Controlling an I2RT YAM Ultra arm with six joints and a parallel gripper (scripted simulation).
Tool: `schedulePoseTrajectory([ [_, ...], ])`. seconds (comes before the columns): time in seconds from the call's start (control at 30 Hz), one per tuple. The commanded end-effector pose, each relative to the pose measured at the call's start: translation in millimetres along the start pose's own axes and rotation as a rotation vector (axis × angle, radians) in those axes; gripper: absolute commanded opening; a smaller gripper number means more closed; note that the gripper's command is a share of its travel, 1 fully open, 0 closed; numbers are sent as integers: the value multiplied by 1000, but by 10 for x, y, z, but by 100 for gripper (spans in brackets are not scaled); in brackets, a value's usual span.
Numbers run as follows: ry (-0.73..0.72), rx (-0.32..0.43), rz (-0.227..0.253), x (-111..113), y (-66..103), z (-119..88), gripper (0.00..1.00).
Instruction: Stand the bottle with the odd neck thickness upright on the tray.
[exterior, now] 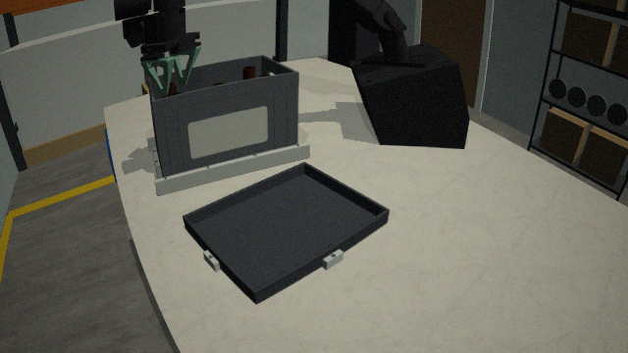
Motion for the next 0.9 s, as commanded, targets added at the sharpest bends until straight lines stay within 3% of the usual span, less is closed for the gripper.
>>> schedulePoseTrajectory([
  [0.0, 1, -24, 17, -5, 60, 16, 61],
  [0.3, 2, -22, 15, 3, -51, 20, 61],
  [0.4, 0, -39, 31, 23, 23, 36, 61],
  [0.87, -1, -29, 21, 6, -145, 38, 61],
])
Point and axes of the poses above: the point where the finger pads meet when closed, its own y axis back along the fingers, its own x axis across the jaws, z = x × y, the point moved 7 cm from there along y, back along the fingers, and after that the axes turned 9 degrees about y, right-handed, at the moved point
